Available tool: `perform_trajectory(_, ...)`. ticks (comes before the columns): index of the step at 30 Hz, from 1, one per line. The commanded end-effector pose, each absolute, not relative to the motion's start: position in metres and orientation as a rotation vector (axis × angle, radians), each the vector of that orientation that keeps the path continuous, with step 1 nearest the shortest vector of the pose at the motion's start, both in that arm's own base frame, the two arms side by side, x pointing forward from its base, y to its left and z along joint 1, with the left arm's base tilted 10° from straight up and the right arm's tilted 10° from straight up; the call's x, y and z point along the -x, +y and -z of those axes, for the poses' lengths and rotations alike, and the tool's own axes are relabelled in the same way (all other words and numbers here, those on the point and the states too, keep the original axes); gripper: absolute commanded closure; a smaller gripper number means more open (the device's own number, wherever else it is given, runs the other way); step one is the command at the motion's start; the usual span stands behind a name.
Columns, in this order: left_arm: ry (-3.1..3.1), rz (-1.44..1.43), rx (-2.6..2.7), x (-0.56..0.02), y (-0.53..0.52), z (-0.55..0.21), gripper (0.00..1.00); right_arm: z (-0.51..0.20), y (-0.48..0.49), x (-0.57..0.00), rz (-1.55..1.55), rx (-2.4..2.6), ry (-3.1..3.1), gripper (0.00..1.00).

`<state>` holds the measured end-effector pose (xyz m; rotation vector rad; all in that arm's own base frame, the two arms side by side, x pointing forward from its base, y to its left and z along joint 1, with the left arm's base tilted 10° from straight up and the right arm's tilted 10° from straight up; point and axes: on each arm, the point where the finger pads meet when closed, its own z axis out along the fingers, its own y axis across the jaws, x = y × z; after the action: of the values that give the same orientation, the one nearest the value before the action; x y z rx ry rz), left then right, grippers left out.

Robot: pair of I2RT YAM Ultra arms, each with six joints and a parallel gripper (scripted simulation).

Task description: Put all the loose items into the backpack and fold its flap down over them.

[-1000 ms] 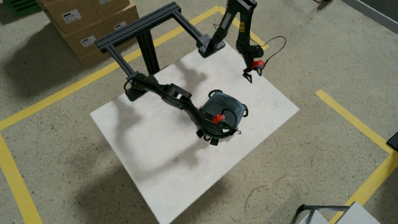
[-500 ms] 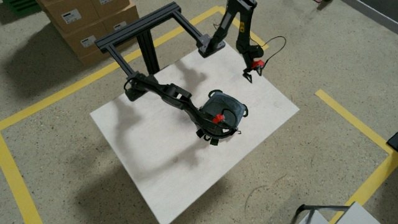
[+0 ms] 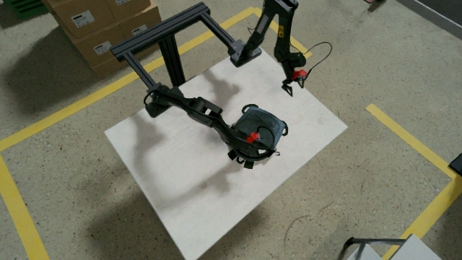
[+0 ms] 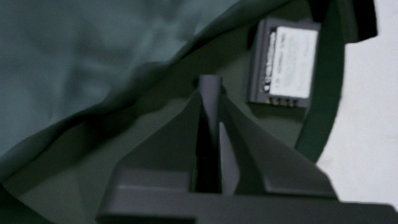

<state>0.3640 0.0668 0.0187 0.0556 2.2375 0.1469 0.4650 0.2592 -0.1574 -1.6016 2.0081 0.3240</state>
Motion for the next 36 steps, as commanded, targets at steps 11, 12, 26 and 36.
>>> perform_trajectory(11, 2.224, -0.148, -0.061, -0.367, 0.066, -0.023, 0.1, 0.151, 0.266, -0.476, -0.321, 1.591, 1.953, 0.93)
perform_trajectory(12, 2.224, -0.148, -0.061, -0.367, 0.066, -0.023, 0.1, 0.152, 0.266, -0.476, -0.321, 1.591, 1.954, 0.93)
perform_trajectory(26, 2.224, -0.148, -0.061, -0.367, 0.066, -0.023, 0.1, 0.159, 0.263, -0.478, -0.302, 1.591, 1.961, 0.93)
perform_trajectory(36, 2.224, -0.148, -0.061, -0.367, 0.066, -0.023, 0.1, 0.163, 0.263, -0.476, -0.307, 1.597, 1.97, 0.93)
